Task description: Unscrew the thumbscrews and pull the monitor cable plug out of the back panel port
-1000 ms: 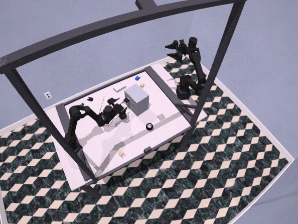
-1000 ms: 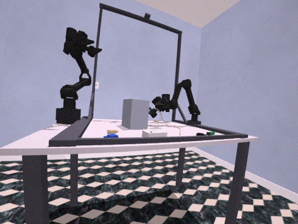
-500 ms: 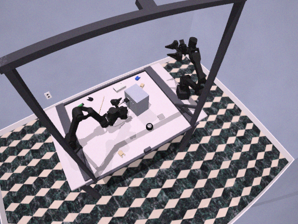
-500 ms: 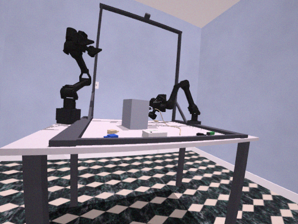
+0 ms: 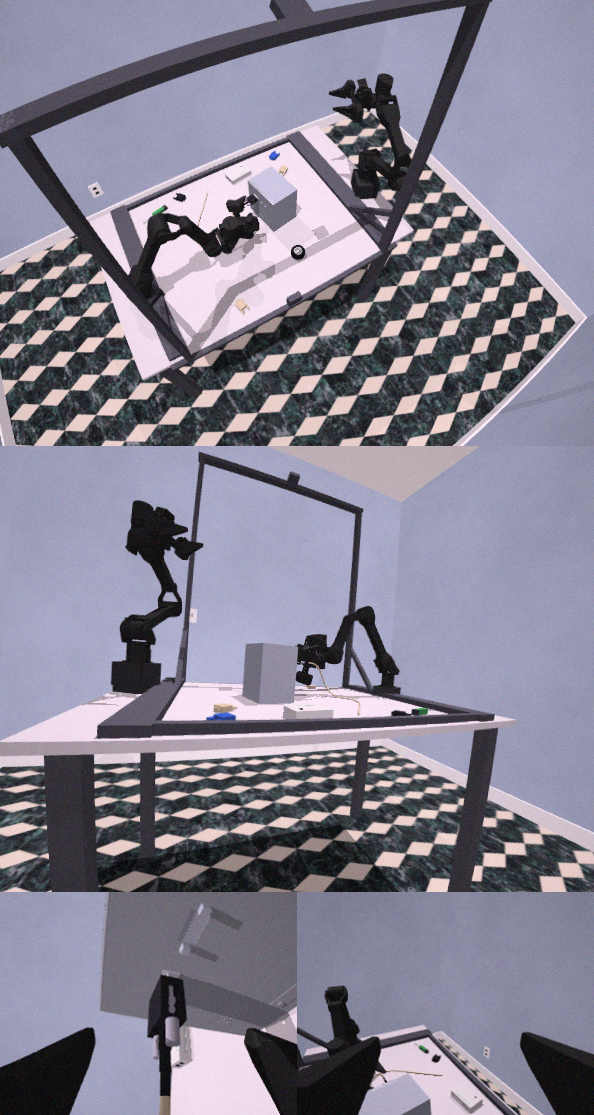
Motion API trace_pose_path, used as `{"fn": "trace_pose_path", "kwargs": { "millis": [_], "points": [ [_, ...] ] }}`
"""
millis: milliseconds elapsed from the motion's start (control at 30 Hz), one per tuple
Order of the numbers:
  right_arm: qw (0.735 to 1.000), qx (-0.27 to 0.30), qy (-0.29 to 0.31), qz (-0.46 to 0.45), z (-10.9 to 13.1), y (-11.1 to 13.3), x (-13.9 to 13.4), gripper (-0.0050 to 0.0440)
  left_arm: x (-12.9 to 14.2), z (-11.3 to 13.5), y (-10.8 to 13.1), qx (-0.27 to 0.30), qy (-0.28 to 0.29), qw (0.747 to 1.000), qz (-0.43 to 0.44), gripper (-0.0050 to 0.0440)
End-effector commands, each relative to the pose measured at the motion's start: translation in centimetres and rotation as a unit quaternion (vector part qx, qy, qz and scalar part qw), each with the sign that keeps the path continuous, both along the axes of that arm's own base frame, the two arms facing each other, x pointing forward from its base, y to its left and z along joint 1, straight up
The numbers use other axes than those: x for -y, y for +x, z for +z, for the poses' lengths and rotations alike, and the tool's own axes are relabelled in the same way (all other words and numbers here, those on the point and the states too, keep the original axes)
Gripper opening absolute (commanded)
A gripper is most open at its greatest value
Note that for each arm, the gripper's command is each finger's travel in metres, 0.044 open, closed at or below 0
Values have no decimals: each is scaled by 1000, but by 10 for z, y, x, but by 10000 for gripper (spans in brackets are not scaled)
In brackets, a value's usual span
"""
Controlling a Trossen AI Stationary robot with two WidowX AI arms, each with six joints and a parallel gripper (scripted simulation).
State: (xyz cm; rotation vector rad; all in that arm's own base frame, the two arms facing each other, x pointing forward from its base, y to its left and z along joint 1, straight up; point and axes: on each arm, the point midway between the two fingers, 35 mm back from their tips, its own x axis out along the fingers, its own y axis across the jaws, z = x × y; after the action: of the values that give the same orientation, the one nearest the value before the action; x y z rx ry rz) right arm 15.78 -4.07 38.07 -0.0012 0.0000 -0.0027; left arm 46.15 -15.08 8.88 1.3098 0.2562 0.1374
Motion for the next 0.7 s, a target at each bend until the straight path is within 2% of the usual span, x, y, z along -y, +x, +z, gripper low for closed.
{"fn": "trace_pose_path", "kwargs": {
  "millis": [0,633,667],
  "points": [
    [1000,1,-2,1,3,0,-1,440,4,11,3,8,14,1000,6,440],
    [1000,1,-2,1,3,0,-1,440,6,11,2,2,40,999,15,440],
    [1000,1,-2,1,3,0,-1,440,6,11,2,2,40,999,15,416]
  ]
}}
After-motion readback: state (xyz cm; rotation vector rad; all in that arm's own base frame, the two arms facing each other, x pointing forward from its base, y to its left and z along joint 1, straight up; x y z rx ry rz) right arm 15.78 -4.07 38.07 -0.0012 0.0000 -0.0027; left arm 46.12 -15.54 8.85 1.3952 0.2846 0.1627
